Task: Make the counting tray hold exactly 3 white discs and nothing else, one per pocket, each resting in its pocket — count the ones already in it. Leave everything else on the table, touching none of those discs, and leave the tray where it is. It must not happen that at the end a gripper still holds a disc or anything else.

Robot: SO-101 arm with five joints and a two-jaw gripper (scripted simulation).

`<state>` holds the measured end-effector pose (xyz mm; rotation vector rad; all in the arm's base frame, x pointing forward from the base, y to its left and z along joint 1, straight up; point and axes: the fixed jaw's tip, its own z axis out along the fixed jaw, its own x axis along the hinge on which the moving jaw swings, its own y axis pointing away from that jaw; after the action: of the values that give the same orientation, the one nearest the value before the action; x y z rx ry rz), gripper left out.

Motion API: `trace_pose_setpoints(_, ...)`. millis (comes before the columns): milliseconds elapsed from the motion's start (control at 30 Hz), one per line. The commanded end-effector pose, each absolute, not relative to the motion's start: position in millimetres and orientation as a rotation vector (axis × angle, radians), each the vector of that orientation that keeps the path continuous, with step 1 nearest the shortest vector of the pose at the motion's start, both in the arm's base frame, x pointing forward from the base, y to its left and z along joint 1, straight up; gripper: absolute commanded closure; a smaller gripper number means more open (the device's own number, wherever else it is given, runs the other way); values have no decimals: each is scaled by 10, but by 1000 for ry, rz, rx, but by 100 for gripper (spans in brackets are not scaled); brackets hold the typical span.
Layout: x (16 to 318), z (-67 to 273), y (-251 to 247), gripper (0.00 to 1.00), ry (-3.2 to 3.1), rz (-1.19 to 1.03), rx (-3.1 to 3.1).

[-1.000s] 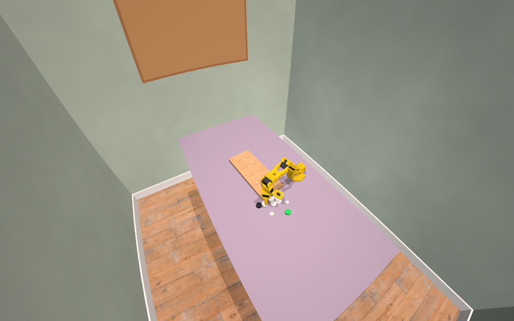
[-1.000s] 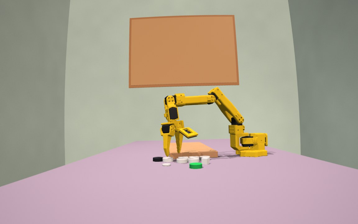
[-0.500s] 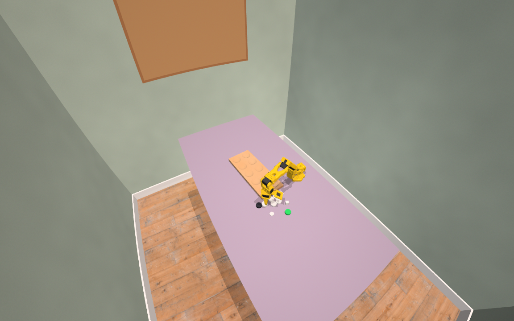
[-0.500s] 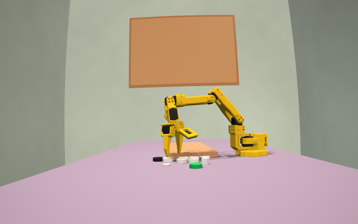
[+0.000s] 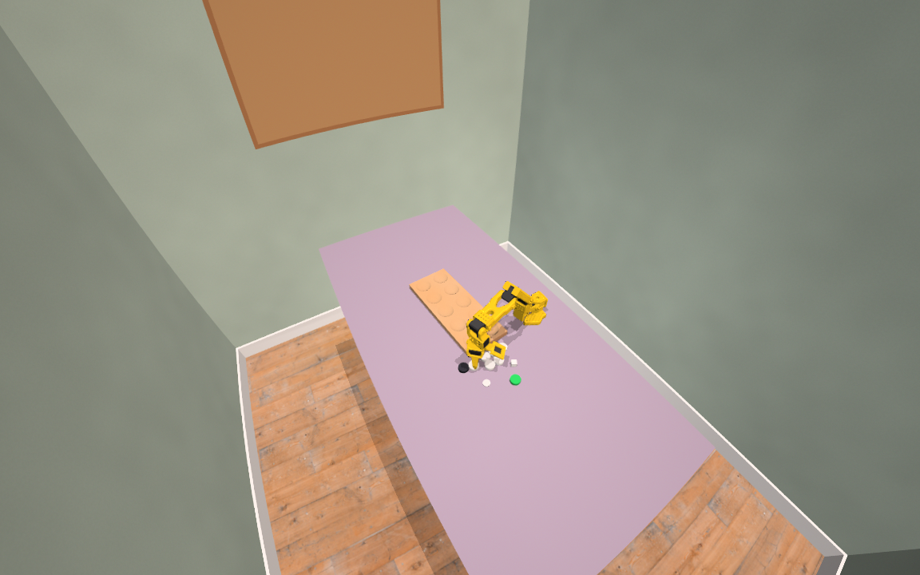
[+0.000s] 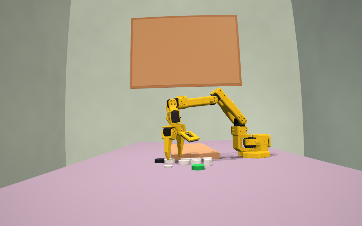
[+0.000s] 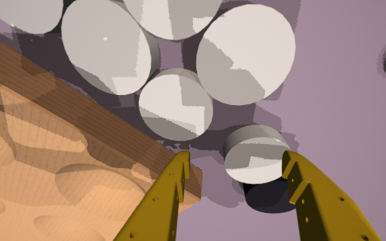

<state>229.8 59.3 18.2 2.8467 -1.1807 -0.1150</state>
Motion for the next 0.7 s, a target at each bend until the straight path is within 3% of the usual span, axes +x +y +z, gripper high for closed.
trace_pose_setpoints(0,2343,242,596,73,-1202,-56,2872)
trace_pose_setpoints(300,2343,242,596,75,-1202,-56,2872)
trace_pose_setpoints(667,2343,242,596,87,-1202,-56,2872)
